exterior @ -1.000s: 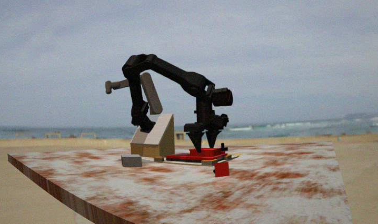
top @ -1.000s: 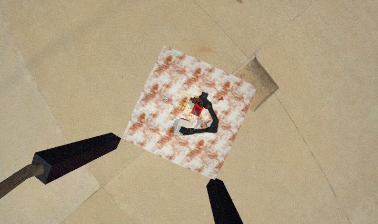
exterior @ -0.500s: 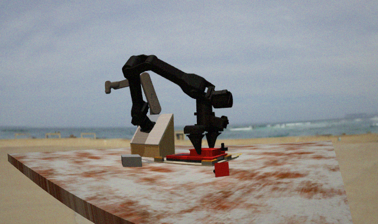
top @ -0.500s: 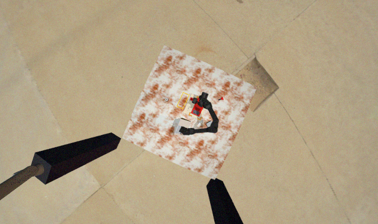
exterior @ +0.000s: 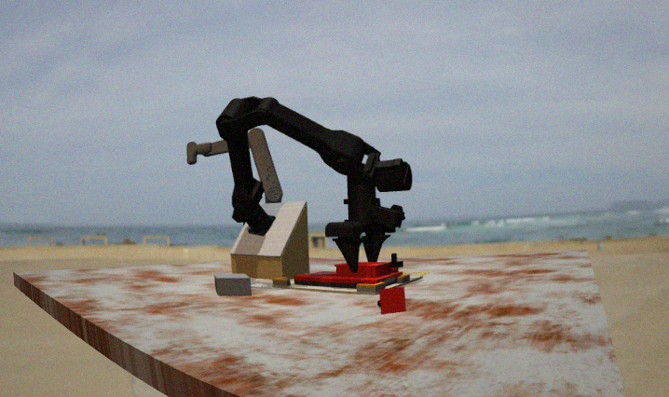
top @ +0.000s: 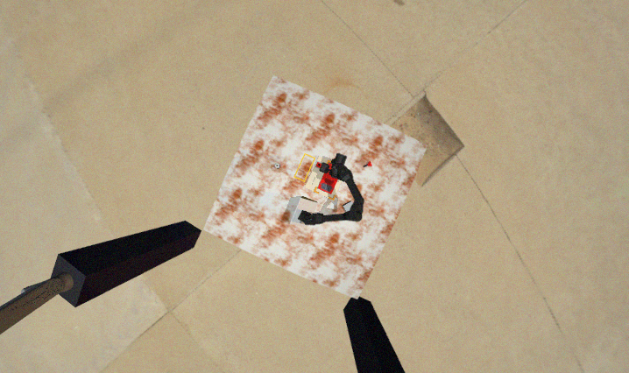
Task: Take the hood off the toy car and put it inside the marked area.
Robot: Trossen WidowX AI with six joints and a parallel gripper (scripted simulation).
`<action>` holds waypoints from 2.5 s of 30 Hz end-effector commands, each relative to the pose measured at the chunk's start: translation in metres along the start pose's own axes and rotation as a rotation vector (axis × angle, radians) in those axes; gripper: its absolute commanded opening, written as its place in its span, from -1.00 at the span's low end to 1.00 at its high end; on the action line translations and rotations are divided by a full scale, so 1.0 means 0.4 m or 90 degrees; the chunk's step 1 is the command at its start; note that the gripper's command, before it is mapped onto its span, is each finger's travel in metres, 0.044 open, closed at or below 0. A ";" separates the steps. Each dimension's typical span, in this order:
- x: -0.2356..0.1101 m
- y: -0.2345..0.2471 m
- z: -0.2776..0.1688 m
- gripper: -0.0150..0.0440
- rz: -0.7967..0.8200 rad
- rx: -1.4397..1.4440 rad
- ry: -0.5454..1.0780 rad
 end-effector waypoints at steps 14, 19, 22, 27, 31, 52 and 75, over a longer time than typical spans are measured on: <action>-0.025 0.001 0.001 -0.49 0.001 0.001 0.000; -0.034 0.001 0.001 -0.49 0.001 0.001 0.000; -0.038 0.001 0.001 -0.49 0.001 0.001 0.000; -0.046 0.001 0.001 -0.49 0.001 0.000 0.000; -0.053 0.001 0.001 -0.49 0.001 0.000 0.000; -0.173 0.002 0.001 -0.49 0.002 0.000 0.000; -0.186 0.285 0.000 -0.49 0.017 -0.004 -0.004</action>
Point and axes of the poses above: the point midway between the two fingers, 35 mm back from their tips, its own x axis out along the fingers, its own y axis across the jaws, z = x × y, the point moved 3 cm from there along -x, back along the fingers, and after that the axes turned 4 degrees about -x, right-handed, at the moved point
